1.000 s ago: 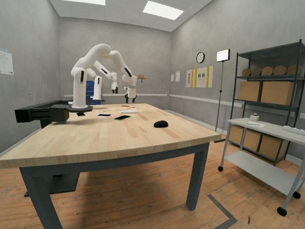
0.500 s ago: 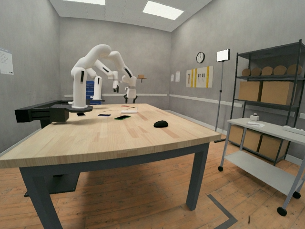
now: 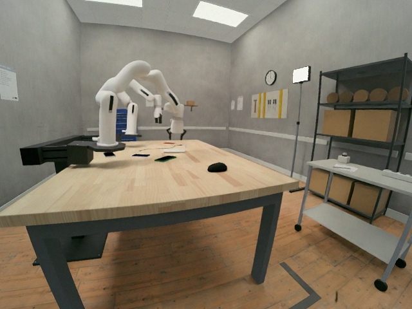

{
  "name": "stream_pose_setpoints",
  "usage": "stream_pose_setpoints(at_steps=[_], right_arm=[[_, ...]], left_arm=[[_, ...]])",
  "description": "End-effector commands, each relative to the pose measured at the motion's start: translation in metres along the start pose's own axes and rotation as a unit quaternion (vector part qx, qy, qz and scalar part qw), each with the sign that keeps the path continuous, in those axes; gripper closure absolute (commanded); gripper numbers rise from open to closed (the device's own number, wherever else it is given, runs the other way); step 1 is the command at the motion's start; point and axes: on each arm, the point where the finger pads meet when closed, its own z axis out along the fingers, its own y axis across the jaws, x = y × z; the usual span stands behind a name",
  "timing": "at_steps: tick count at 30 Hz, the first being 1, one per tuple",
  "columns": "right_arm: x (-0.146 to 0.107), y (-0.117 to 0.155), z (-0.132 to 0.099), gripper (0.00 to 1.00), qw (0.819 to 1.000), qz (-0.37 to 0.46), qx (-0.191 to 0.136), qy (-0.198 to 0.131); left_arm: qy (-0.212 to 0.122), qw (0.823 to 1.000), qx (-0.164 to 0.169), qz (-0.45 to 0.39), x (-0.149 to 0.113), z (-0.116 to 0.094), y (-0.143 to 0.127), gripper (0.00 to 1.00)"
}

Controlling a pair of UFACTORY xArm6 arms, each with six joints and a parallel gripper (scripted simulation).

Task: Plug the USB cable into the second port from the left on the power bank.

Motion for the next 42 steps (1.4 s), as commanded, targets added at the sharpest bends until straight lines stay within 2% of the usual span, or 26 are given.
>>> stream_pose_setpoints(at_steps=[1,4,8,10,14,19,21,25,28,31,36,38,42], right_arm=[[0.003,0.002,0.002,0.0,0.998,0.062,-0.006,-0.004],[0.004,0.002,0.002,0.0,0.997,0.074,-0.006,-0.005],[0.005,0.003,0.005,0.0,0.992,0.128,-0.009,-0.009],[0.005,0.002,0.004,0.0,0.994,0.112,-0.008,-0.008],[0.005,0.003,0.006,0.0,0.99,0.138,-0.01,-0.009],[0.008,0.003,0.01,0.0,0.978,0.206,-0.014,-0.012],[0.008,0.003,0.01,0.0,0.978,0.206,-0.014,-0.012],[0.009,0.003,0.013,0.0,0.966,0.259,-0.018,-0.014],[0.009,0.003,0.012,0.0,0.969,0.247,-0.017,-0.014],[0.01,0.003,0.013,0.0,0.963,0.268,-0.019,-0.015],[0.012,0.004,0.018,0.0,0.942,0.334,-0.023,-0.016],[0.012,0.004,0.018,0.0,0.942,0.334,-0.023,-0.016],[0.014,0.004,0.021,0.0,0.923,0.384,-0.028,-0.017]], left_arm=[[-0.003,1.0,-0.003,0.011,0.009,-0.009,0.004,0.0],[-0.004,1.0,-0.003,0.013,0.011,-0.011,0.005,0.0],[-0.007,1.0,-0.005,0.021,0.018,-0.017,0.009,0.0],[-0.007,1.0,-0.005,0.02,0.017,-0.016,0.008,0.0],[-0.009,1.0,-0.006,0.025,0.02,-0.019,0.01,0.0],[-0.014,0.999,-0.009,0.037,0.029,-0.027,0.016,0.0],[-0.014,0.999,-0.009,0.037,0.029,-0.027,0.016,0.0],[-0.017,0.999,-0.011,0.046,0.036,-0.033,0.02,0.0],[-0.017,0.999,-0.011,0.046,0.035,-0.033,0.02,0.0],[-0.019,0.999,-0.012,0.05,0.038,-0.035,0.021,0.0],[-0.024,0.998,-0.015,0.063,0.047,-0.042,0.028,0.0],[-0.024,0.998,-0.015,0.063,0.047,-0.042,0.028,0.0],[-0.027,0.997,-0.018,0.072,0.054,-0.048,0.032,0.0]])
